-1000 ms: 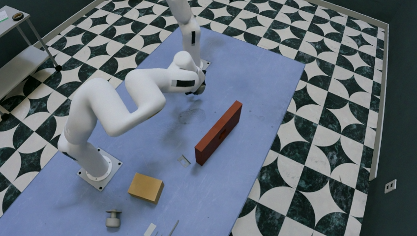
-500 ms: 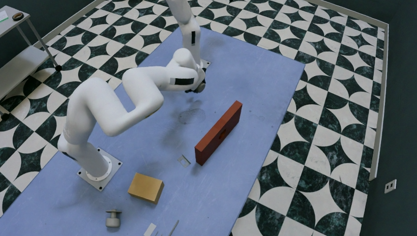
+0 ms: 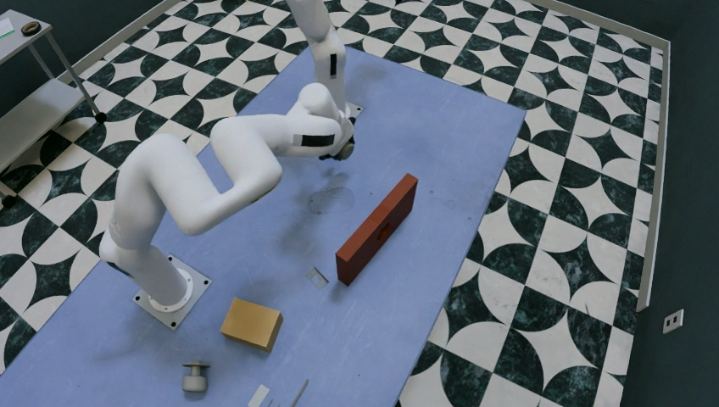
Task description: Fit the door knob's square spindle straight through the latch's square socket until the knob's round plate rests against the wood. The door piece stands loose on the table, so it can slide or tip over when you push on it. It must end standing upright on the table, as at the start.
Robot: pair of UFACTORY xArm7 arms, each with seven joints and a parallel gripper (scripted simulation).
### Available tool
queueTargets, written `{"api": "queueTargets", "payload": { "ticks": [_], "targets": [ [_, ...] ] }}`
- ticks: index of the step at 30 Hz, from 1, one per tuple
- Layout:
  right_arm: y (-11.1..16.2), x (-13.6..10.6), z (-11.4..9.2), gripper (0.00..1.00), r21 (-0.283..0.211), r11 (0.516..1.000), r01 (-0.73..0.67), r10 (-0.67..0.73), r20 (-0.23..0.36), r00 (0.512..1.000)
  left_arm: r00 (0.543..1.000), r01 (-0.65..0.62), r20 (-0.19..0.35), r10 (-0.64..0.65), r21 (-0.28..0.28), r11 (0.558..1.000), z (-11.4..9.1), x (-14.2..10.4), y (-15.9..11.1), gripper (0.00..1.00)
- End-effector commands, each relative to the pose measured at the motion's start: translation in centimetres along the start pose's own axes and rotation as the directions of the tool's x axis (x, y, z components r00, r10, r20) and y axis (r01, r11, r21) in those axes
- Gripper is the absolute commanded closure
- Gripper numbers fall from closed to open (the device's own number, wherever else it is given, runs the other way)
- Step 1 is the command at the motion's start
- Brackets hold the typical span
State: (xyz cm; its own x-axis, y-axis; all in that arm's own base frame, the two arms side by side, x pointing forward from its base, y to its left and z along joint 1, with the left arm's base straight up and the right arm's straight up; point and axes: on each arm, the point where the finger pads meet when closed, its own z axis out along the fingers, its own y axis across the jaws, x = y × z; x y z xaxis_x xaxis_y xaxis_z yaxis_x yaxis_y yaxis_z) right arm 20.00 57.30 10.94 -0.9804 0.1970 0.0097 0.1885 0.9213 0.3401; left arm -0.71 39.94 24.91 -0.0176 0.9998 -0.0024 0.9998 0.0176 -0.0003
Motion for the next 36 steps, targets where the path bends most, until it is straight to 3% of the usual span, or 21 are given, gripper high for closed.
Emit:
{"api": "queueTargets", "payload": {
  "ticks": [1,6,11,22,25,31,36],
  "targets": [
    [0.1,0.0,-0.1,0.39,-0.002,1.000,-0.012,0.012,0.001,1.000,1.000,0.000,-0.002,0.000,0.000,1.000,-0.1,0.1,0.0,0.00],
    [-0.1,-0.1,-0.1,0.39,0.004,0.985,-0.170,0.170,0.012,0.985,1.000,0.000,-0.002,0.000,0.000,1.000,-0.1,0.1,0.0,0.00],
    [-0.3,-0.2,-0.2,0.39,0.005,0.929,-0.370,0.369,0.028,0.929,1.000,0.000,-0.002,0.000,0.000,1.000,-0.1,0.1,0.0,0.00],
    [-1.6,-0.9,-0.5,0.39,0.006,0.915,-0.404,0.404,0.031,0.914,1.000,0.000,-0.002,0.000,0.000,1.000,-0.1,0.1,0.0,0.00],
    [-1.7,-1.0,-0.5,0.39,0.007,0.871,-0.492,0.491,0.038,0.870,1.000,0.000,-0.002,0.000,0.000,1.000,-0.1,0.1,0.0,0.00],
    [-2.0,-1.2,-0.6,0.39,0.003,0.721,-0.693,0.692,0.057,0.720,1.000,0.000,-0.002,0.000,0.000,1.000,-0.1,0.1,0.0,0.00],
    [-3.2,-1.8,-0.8,0.39,0.003,0.719,-0.695,0.694,0.057,0.718,1.000,0.000,-0.002,0.000,0.000,1.000,-0.1,0.1,0.0,0.00]
  ]
}}
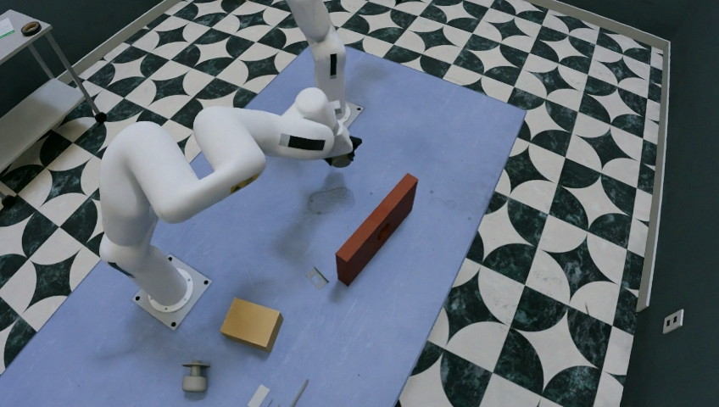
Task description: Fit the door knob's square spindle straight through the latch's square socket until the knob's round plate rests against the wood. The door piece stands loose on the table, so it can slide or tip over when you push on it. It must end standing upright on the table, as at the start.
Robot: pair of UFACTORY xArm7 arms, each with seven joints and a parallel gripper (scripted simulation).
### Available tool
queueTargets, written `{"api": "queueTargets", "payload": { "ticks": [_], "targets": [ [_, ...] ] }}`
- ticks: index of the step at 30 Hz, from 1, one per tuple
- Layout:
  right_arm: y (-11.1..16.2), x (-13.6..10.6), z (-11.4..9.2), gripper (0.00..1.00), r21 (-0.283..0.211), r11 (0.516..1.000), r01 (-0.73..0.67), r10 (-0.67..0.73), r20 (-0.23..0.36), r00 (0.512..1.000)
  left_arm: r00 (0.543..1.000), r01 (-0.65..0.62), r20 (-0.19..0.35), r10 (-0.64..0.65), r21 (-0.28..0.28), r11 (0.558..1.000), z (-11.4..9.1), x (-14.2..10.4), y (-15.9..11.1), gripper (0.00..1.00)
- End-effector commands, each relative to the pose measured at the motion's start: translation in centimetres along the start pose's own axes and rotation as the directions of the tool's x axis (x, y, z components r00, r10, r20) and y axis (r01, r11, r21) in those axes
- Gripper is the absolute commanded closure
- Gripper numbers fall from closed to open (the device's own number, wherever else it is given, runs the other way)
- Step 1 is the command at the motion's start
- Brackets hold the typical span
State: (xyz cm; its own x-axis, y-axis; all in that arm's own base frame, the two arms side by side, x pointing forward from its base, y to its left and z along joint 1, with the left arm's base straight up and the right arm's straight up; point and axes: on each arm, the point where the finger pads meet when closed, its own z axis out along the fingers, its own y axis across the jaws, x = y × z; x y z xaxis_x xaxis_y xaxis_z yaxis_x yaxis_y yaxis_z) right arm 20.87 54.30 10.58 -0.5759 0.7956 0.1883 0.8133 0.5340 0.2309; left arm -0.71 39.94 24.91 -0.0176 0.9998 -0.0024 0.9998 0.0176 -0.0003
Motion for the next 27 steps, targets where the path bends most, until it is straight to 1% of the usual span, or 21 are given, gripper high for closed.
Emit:
{"api": "queueTargets", "payload": {
  "ticks": [1,4,6,9,13,15,17,19,23,25,27],
  "targets": [
    [-0.1,-0.7,-0.2,0.39,-0.006,1.000,-0.007,0.007,0.001,1.000,1.000,0.000,-0.002,0.000,0.000,1.000,-0.1,0.1,0.0,0.00],
    [-0.1,-0.7,-0.2,0.39,-0.006,1.000,-0.013,0.013,0.001,1.000,1.000,0.000,-0.002,0.000,0.000,1.000,-0.1,0.1,0.0,0.00],
    [-0.1,-0.8,-0.2,0.39,-0.004,0.999,-0.046,0.046,0.003,0.999,1.000,0.000,-0.002,0.000,0.000,1.000,-0.1,0.1,0.0,0.00],
    [-0.2,-0.9,-0.2,0.39,0.000,0.988,-0.156,0.156,0.011,0.988,1.000,0.000,-0.002,0.000,0.000,1.000,-0.1,0.1,0.0,0.00],
    [-0.3,-1.1,-0.3,0.39,0.002,0.941,-0.338,0.338,0.024,0.941,1.000,0.000,-0.002,0.000,0.000,1.000,-0.1,0.1,0.0,0.00],
    [-0.3,-1.1,-0.3,0.39,0.002,0.941,-0.338,0.338,0.024,0.941,1.000,0.000,-0.002,0.000,0.000,1.000,-0.1,0.1,0.0,0.00],
    [-0.4,-1.6,-0.3,0.39,0.002,0.924,-0.383,0.383,0.027,0.923,1.000,0.000,-0.002,0.000,0.000,1.000,-0.1,0.1,0.0,0.00],
    [-0.7,-2.4,-0.4,0.39,0.002,0.924,-0.383,0.383,0.028,0.923,1.000,0.000,-0.002,0.000,0.000,1.000,-0.1,0.1,0.0,0.00],
    [-0.7,-2.6,-0.5,0.39,0.002,0.921,-0.389,0.388,0.028,0.921,1.000,0.000,-0.002,0.000,0.000,1.000,-0.1,0.1,0.0,0.00],
    [-0.7,-2.7,-0.5,0.39,0.003,0.908,-0.419,0.419,0.030,0.908,1.000,0.000,-0.002,0.000,0.000,1.000,-0.1,0.1,0.0,0.00],
    [-0.8,-2.7,-0.5,0.39,0.003,0.878,-0.479,0.479,0.035,0.877,1.000,0.000,-0.002,0.000,0.000,1.000,-0.1,0.1,0.0,0.00]
  ]
}}
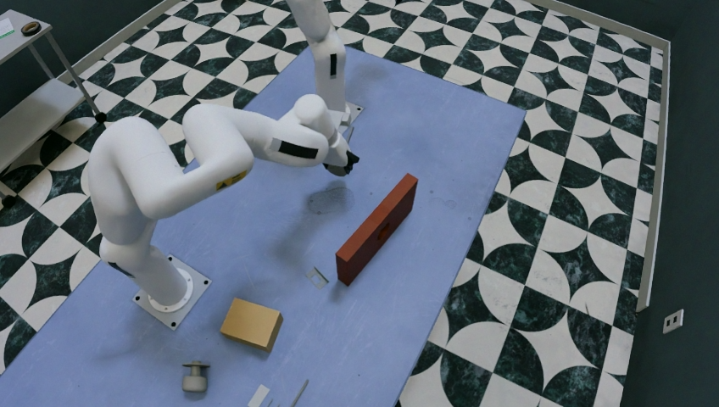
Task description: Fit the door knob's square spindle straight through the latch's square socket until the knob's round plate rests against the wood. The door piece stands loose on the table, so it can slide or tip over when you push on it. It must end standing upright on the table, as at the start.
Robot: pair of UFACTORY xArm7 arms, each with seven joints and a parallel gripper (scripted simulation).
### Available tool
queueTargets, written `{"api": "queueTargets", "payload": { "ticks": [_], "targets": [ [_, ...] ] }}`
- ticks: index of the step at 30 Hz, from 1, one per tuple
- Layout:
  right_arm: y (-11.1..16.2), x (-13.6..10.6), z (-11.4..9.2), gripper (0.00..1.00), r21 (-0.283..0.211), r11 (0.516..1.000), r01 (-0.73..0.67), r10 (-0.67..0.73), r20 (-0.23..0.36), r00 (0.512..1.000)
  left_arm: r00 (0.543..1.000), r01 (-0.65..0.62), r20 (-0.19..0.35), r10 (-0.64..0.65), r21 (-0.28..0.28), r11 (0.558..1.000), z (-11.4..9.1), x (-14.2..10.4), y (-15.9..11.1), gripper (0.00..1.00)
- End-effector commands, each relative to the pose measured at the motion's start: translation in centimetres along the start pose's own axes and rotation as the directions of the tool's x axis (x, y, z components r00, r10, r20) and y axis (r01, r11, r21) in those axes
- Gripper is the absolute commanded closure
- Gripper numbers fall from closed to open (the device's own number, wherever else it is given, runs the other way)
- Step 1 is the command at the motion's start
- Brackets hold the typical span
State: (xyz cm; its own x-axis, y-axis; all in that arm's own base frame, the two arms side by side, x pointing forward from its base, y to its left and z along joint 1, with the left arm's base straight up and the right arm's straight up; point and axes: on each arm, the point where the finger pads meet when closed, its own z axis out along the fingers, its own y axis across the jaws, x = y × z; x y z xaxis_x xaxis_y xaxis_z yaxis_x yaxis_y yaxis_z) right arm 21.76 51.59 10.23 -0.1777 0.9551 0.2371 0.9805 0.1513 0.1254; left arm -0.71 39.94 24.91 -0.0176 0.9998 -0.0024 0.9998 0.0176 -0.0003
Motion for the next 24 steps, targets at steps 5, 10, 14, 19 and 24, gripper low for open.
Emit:
{"api": "queueTargets", "payload": {
  "ticks": [5,10,14,19,24],
  "targets": [
    [0.1,-0.2,-0.1,0.39,0.004,0.979,-0.204,0.204,0.013,0.979,1.000,0.000,-0.002,0.000,0.000,1.000,-0.1,0.1,0.0,0.00],
    [0.2,-1.3,-0.3,0.39,0.006,0.941,-0.338,0.338,0.023,0.941,1.000,0.000,-0.002,0.000,0.000,1.000,-0.1,0.1,0.0,0.00],
    [0.3,-1.8,-0.3,0.39,0.006,0.941,-0.339,0.339,0.024,0.941,1.000,0.000,-0.002,0.000,0.000,1.000,-0.1,0.1,0.0,0.00],
    [0.3,-2.0,-0.3,0.39,0.007,0.893,-0.450,0.450,0.033,0.893,1.000,0.000,-0.002,0.000,0.000,1.000,-0.1,0.1,0.0,0.00],
    [0.3,-2.2,-0.3,0.39,0.007,0.815,-0.580,0.579,0.044,0.814,1.000,0.000,-0.002,0.000,0.000,1.000,-0.1,0.1,0.0,0.00]
  ]
}}
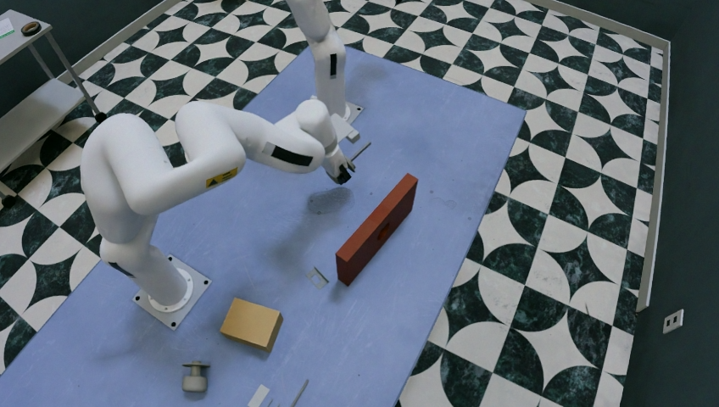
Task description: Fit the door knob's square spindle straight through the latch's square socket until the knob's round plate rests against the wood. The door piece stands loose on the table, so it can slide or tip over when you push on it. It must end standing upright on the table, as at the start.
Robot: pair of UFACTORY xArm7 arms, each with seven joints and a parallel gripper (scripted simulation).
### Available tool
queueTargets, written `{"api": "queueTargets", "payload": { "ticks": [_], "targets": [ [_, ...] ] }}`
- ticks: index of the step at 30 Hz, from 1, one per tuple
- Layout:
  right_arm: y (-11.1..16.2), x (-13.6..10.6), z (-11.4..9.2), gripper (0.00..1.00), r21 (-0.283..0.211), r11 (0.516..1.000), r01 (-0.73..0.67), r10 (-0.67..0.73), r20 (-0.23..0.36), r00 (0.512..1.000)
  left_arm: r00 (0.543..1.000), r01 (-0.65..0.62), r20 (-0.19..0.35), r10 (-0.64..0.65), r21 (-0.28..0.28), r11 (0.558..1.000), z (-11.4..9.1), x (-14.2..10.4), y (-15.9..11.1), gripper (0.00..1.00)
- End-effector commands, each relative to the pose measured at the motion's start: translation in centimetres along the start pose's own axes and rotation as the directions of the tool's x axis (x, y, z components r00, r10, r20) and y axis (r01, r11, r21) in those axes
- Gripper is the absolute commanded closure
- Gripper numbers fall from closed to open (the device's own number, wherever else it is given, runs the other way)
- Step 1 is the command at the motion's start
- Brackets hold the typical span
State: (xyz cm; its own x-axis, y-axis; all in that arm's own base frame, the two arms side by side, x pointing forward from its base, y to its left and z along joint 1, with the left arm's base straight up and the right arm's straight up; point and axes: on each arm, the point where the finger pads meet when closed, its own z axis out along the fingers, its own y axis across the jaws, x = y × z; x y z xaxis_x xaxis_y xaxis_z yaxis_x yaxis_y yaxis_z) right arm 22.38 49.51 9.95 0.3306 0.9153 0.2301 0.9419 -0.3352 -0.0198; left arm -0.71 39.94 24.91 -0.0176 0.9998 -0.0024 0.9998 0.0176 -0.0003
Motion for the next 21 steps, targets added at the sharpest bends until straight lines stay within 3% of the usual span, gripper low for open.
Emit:
{"api": "queueTargets", "payload": {
  "ticks": [1,6,15,21],
  "targets": [
    [0.1,0.0,-0.1,0.39,0.000,0.988,-0.151,0.151,0.007,0.988,1.000,0.000,-0.002,0.000,0.000,1.000,-0.1,0.1,0.0,0.00],
    [1.0,-1.3,-0.3,0.39,0.001,0.977,-0.215,0.215,0.012,0.977,1.000,0.000,-0.002,0.000,0.000,1.000,-0.1,0.1,0.0,0.00],
    [1.2,-1.4,-0.3,0.39,0.004,0.943,-0.332,0.332,0.021,0.943,1.000,0.000,-0.002,0.000,0.000,1.000,-0.1,0.1,0.0,0.00],
    [1.5,-1.9,-0.3,0.39,0.004,0.824,-0.567,0.566,0.040,0.823,1.000,0.000,-0.002,0.000,0.000,1.000,-0.1,0.1,0.0,0.00]
  ]
}}
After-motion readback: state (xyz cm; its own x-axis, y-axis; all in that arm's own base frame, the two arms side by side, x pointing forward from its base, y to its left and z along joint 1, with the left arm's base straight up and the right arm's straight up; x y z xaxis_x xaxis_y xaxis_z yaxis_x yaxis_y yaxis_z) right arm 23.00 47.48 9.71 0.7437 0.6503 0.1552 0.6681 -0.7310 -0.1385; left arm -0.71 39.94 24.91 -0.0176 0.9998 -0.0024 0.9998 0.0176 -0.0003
